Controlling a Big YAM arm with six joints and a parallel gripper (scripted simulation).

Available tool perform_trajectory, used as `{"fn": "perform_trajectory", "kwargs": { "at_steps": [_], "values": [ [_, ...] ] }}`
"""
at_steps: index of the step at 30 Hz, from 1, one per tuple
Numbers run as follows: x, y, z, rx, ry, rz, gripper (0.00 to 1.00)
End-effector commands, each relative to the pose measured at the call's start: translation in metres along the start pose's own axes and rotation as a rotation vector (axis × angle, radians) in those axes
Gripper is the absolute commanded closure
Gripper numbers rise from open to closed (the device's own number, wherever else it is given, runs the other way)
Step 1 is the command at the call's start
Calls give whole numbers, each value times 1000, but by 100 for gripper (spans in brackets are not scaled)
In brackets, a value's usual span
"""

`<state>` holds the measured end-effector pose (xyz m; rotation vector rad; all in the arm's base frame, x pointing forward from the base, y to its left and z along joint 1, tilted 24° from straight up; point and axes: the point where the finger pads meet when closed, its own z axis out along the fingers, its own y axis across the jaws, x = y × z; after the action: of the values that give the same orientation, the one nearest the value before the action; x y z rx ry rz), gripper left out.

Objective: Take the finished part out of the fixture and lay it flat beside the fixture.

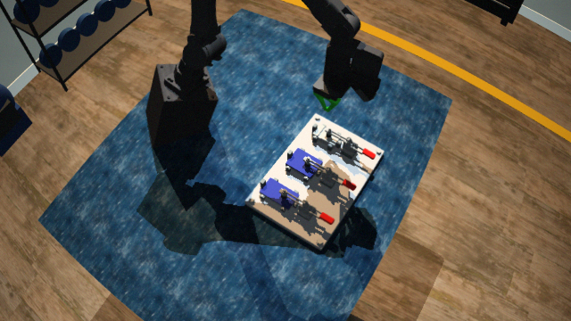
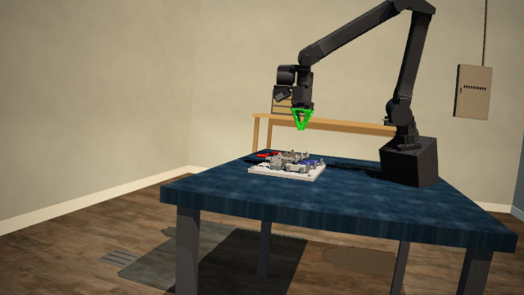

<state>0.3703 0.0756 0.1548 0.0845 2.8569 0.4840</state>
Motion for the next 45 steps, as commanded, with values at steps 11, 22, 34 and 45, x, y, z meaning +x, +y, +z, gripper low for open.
{"fn": "perform_trajectory", "kwargs": {
  "at_steps": [11,22,34,45],
  "values": [
    [-5,-2,18,0,-18,25,55],
    [-45,-1,7,-3,-33,10,55],
    [-115,-4,6,-2,-34,11,55],
    [-150,-2,6,-3,-33,5,55]
  ]
}}
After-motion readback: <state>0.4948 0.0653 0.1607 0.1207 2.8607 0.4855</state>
